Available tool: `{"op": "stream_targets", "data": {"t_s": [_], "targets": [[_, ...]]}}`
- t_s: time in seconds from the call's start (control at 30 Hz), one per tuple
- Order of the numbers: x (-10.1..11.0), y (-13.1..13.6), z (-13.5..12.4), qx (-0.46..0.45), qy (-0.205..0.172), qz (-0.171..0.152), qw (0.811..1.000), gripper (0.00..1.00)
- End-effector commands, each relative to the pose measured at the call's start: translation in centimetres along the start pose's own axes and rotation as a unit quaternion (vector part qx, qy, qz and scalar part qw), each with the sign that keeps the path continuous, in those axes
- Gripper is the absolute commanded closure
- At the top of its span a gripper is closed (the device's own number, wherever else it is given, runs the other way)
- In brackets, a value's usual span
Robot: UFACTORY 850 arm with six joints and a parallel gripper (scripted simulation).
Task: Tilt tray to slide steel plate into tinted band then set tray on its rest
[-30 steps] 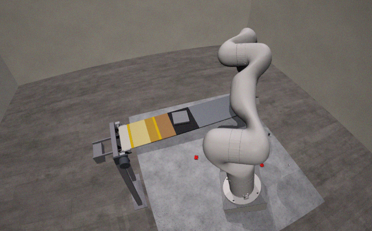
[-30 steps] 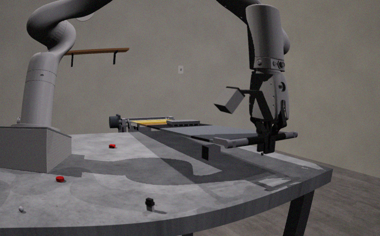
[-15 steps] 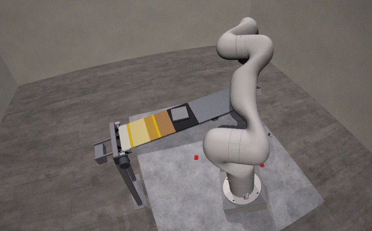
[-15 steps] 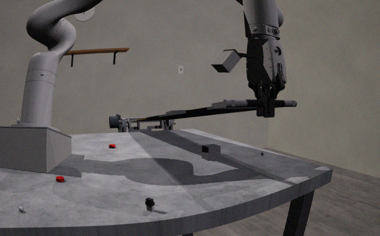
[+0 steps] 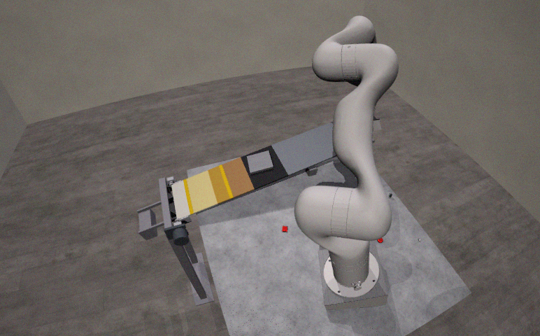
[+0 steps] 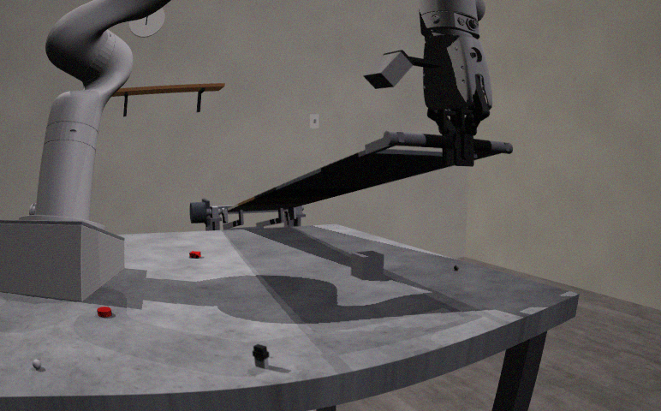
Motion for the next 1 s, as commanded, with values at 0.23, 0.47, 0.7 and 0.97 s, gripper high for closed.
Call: {"op": "stream_targets", "data": {"t_s": [0.23,0.47,0.7,0.97], "targets": [[1.0,0.1,-0.1,0.0,-0.001,0.001,1.0,1.0],[5.0,1.1,-0.2,0.0,-0.001,0.001,1.0,1.0],[0.6,0.1,-0.1,0.0,-0.001,0.001,1.0,1.0],[-0.3,-0.1,0.0,0.0,-0.001,0.001,1.0,1.0]]}}
Point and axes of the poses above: the point where the finger pads meet when closed, its own x axis back along the fingers, its own y axis across the jaws, z = x × y, the point moved 8 cm from there along x, back along the fingers, and after that the axes turned 9 degrees about x, right-handed, at the moved point
